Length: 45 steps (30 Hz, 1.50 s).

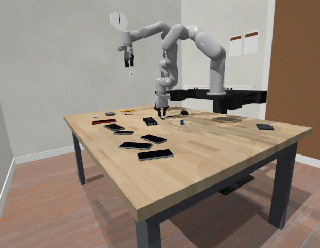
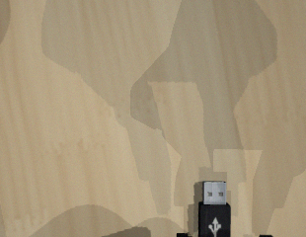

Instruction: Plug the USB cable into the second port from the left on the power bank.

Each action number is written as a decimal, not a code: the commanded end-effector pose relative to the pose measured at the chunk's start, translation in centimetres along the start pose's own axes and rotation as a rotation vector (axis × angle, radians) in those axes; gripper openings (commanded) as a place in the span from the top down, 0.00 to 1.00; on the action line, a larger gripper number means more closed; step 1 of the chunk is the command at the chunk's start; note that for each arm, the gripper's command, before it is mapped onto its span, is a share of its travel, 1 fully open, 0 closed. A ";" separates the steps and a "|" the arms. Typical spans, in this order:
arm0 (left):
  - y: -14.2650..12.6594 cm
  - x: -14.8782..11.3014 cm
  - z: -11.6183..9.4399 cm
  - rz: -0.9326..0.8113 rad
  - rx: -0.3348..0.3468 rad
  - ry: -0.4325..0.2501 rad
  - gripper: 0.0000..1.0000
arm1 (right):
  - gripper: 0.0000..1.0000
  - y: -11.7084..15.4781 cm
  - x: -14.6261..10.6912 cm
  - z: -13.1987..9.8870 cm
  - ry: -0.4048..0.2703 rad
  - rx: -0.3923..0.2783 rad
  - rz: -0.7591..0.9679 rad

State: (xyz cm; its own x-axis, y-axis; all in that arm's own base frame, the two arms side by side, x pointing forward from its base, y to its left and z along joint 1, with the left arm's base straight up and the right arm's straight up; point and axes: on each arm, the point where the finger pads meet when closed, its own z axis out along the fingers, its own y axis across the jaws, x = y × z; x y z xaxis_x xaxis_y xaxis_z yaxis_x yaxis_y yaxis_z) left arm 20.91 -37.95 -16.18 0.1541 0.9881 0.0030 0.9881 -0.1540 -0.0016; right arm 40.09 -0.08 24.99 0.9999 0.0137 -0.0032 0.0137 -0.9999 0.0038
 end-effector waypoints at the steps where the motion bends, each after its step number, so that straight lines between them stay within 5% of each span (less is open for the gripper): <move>1: 0.2 -0.3 0.3 -0.001 -0.005 -0.006 0.65 | 0.00 0.0 0.1 -0.2 0.005 0.000 0.000; 16: 0.1 -0.3 2.5 -0.003 -0.004 -0.006 0.65 | 0.00 0.0 0.1 -0.2 0.005 0.000 0.000; 17: 0.1 -0.2 2.1 -0.003 -0.003 -0.005 0.99 | 0.00 0.0 0.1 -0.2 0.005 0.000 0.000; 45: 0.1 -0.2 0.2 -0.001 -0.003 -0.005 1.00 | 0.00 0.0 0.1 -0.2 0.005 0.000 0.000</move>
State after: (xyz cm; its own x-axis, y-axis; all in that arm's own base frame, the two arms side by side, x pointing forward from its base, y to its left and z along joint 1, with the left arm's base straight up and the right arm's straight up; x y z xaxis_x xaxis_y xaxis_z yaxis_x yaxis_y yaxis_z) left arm 20.88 -38.05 -16.61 0.1528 0.9883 0.0004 0.9883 -0.1528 0.0001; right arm 40.09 -0.08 24.99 0.9999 0.0137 -0.0032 0.0137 -0.9999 0.0038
